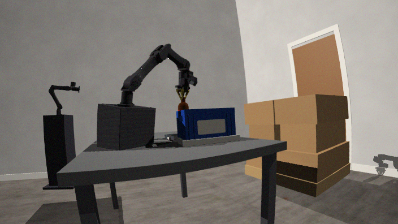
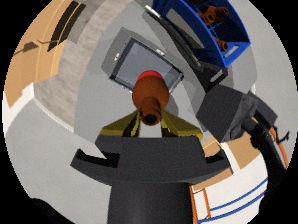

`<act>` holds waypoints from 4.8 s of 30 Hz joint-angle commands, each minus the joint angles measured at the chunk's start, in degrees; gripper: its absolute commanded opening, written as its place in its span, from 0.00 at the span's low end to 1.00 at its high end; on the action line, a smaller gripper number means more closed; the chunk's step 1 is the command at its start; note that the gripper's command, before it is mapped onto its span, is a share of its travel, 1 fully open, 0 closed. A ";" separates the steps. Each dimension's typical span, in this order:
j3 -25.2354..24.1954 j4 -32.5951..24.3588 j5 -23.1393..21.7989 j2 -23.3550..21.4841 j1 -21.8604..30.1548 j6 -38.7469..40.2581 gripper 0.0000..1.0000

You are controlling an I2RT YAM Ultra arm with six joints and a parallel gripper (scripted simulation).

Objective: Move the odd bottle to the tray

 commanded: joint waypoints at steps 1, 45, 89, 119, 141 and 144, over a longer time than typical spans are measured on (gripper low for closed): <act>-1.87 3.24 0.46 -3.22 -0.07 -0.55 0.00; -17.03 22.91 0.35 0.68 -2.11 -2.61 0.00; -16.63 23.26 0.34 1.29 -2.08 -2.60 0.00; -16.25 24.65 0.38 1.68 -2.42 -3.20 0.00; -16.28 24.36 0.38 1.71 -2.47 -3.17 0.00; -16.28 24.36 0.38 1.71 -2.47 -3.17 0.00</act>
